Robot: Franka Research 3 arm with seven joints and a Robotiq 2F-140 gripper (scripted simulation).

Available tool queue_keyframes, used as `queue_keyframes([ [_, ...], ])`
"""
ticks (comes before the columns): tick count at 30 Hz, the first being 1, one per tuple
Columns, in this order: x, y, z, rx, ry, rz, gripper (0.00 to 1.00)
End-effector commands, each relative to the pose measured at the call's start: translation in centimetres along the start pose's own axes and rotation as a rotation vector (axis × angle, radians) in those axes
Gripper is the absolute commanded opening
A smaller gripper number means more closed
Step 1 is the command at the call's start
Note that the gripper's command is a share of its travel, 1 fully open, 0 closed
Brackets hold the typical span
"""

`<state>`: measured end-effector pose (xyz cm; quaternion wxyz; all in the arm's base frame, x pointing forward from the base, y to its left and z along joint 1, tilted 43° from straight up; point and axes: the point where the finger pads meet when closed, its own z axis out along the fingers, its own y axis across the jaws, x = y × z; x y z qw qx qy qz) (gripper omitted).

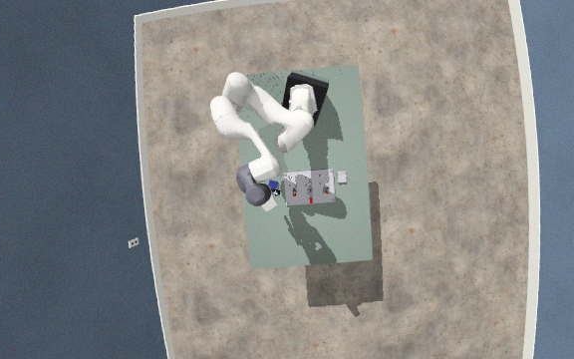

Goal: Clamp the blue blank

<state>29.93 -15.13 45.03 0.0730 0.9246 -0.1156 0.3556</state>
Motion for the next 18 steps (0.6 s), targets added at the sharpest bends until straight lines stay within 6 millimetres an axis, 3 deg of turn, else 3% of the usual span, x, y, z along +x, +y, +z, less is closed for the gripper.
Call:
queue_keyframes([
  [1, 0.1, 0.0, 0.3, 0.001, 0.002, 0.007, 0.58],
  [9, 0.1, 0.0, 1.7, 0.001, 0.002, 0.007, 0.58],
  [18, 0.1, -0.1, 5.6, 0.001, 0.002, 0.007, 0.58],
])
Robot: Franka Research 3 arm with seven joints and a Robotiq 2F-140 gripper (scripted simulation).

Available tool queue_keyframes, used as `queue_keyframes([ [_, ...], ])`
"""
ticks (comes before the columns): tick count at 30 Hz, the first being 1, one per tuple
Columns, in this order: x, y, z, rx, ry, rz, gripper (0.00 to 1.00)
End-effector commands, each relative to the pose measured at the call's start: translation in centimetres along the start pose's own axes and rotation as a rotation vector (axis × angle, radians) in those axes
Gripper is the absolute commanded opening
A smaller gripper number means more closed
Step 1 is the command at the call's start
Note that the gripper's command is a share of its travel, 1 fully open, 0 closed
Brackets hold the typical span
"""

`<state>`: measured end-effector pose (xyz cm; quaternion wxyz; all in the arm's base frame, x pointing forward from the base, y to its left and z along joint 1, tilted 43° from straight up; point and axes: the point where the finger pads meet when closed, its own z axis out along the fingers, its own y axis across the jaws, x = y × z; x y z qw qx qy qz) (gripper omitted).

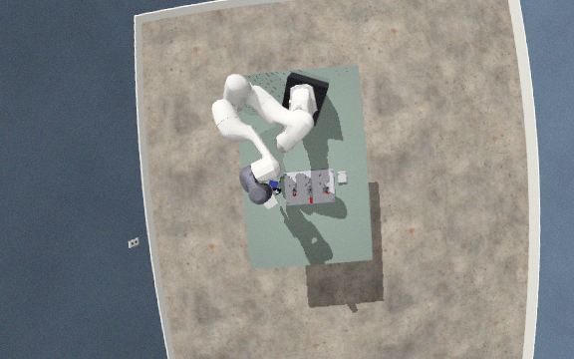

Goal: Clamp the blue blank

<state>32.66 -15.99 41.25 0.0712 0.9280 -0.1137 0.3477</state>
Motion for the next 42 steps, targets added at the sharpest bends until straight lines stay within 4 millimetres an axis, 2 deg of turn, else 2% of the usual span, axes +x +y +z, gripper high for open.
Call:
queue_keyframes([
  [1, 0.5, 0.1, 1.4, -0.002, 0.019, 0.011, 0.58],
  [3, 0.6, 0.1, 2.5, -0.002, 0.019, 0.011, 0.58],
  [5, 0.6, 0.1, 2.5, -0.002, 0.019, 0.011, 0.58],
  [13, 0.6, 0.1, 6.4, -0.002, 0.019, 0.011, 0.58],
  [20, 0.7, 0.1, 8.8, -0.002, 0.019, 0.011, 0.58],
  [30, 0.7, 0.1, 10.0, -0.002, 0.019, 0.011, 0.58],
  [42, 0.7, 0.1, 10.1, -0.002, 0.019, 0.011, 0.58],
])
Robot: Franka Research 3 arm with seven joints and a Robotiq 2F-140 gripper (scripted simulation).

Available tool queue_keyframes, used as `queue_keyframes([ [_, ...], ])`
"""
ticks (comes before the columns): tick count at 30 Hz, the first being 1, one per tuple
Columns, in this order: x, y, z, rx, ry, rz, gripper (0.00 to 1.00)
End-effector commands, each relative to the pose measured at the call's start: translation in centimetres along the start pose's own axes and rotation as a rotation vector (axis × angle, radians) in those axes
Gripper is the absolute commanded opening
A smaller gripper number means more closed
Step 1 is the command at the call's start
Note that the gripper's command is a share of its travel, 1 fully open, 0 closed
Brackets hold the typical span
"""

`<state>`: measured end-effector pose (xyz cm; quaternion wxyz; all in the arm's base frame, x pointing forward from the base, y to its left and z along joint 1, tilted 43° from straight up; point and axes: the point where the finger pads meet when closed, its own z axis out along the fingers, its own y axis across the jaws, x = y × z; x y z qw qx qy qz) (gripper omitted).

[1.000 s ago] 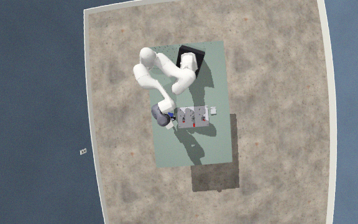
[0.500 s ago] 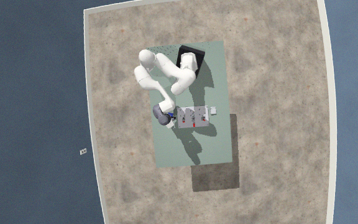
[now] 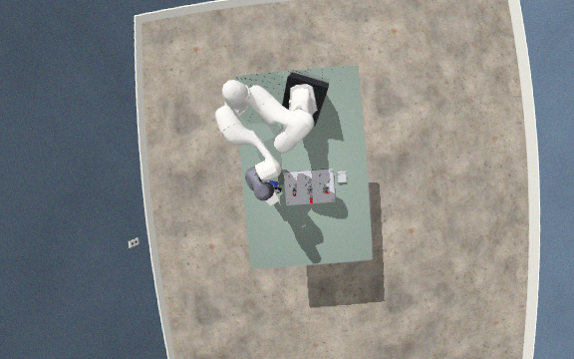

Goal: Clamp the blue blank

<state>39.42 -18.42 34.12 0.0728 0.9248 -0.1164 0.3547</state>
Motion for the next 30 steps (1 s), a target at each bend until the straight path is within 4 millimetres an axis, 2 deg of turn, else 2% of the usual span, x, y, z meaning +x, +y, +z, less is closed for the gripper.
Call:
queue_keyframes([
  [1, 0.1, -0.1, 0.0, 0.001, 0.004, 0.006, 0.58],
  [14, 0.1, -0.2, 0.5, 0.001, 0.004, 0.006, 0.58],
  [30, 0.0, -0.3, 3.0, 0.001, 0.004, 0.006, 0.58],
])
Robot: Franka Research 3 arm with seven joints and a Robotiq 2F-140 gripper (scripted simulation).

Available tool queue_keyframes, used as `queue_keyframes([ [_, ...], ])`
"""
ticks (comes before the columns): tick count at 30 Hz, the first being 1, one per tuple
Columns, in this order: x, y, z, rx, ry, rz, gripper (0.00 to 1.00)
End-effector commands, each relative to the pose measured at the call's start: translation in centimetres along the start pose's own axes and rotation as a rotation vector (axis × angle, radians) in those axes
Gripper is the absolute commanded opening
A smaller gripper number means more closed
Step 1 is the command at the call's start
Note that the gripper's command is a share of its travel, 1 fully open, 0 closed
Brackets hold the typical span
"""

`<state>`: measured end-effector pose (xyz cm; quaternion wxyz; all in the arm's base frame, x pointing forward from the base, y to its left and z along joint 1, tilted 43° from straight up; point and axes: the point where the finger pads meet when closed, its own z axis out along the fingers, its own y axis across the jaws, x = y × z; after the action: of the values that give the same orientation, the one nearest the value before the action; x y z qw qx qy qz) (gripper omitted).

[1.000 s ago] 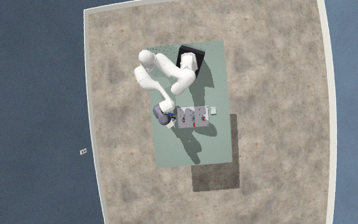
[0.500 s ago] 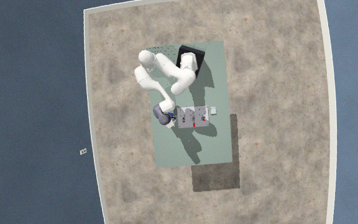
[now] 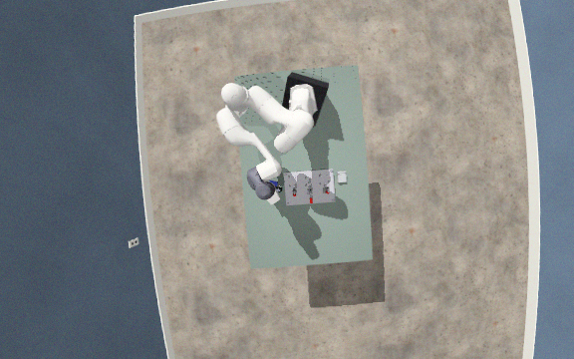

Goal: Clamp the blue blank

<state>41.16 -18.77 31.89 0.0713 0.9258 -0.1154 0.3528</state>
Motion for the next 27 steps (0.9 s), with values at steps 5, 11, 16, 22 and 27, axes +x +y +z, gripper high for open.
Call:
queue_keyframes([
  [5, 0.21, -0.09, 0.22, -0.002, 0.008, 0.007, 0.58],
  [11, 0.21, -0.09, 0.22, -0.002, 0.008, 0.007, 0.58],
  [16, 0.21, -0.09, 0.22, -0.002, 0.008, 0.007, 0.0],
  [22, 0.21, -0.09, 0.22, -0.002, 0.008, 0.007, 0.0],
  [27, 0.21, -0.09, 0.22, -0.002, 0.008, 0.007, 0.0],
])
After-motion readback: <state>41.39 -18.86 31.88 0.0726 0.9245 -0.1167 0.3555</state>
